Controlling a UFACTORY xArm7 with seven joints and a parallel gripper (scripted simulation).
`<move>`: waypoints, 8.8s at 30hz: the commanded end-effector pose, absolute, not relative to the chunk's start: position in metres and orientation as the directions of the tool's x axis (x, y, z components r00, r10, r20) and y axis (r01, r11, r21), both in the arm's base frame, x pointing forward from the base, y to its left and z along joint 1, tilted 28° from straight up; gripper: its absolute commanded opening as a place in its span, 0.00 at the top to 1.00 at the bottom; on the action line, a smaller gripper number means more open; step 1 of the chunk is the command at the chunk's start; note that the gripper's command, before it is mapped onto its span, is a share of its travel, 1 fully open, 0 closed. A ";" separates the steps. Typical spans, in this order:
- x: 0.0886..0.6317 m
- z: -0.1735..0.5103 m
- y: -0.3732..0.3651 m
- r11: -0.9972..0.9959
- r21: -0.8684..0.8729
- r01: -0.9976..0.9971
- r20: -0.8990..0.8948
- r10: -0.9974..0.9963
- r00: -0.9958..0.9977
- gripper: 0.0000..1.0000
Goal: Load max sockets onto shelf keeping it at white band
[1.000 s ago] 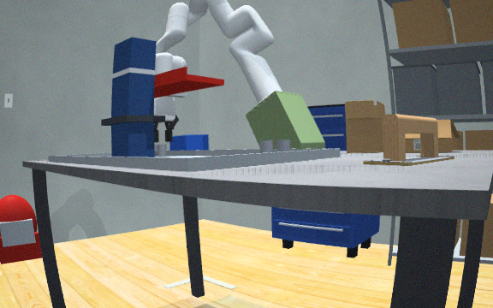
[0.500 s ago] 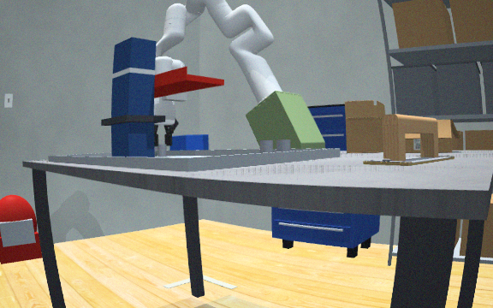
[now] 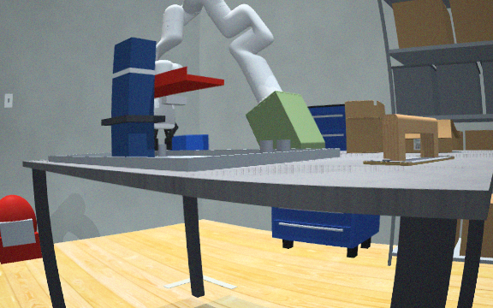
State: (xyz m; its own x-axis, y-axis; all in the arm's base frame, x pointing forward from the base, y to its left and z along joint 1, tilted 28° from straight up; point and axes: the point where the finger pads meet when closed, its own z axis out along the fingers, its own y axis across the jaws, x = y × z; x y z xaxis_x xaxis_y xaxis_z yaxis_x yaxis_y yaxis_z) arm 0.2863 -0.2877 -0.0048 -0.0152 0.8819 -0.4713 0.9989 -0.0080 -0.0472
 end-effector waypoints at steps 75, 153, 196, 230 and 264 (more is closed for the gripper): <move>0.289 0.020 -0.275 -0.007 -0.045 0.999 -0.472 0.882 -0.016 1.00; 0.260 0.130 -0.216 -0.007 -0.045 0.999 -0.472 0.882 -0.016 1.00; 0.228 0.218 -0.170 -0.007 -0.045 0.999 -0.472 0.882 -0.016 1.00; 0.304 0.112 0.018 -0.006 -0.045 0.999 -0.472 0.882 -0.016 1.00; 0.441 0.104 0.019 -0.006 -0.045 0.999 -0.471 0.882 -0.016 1.00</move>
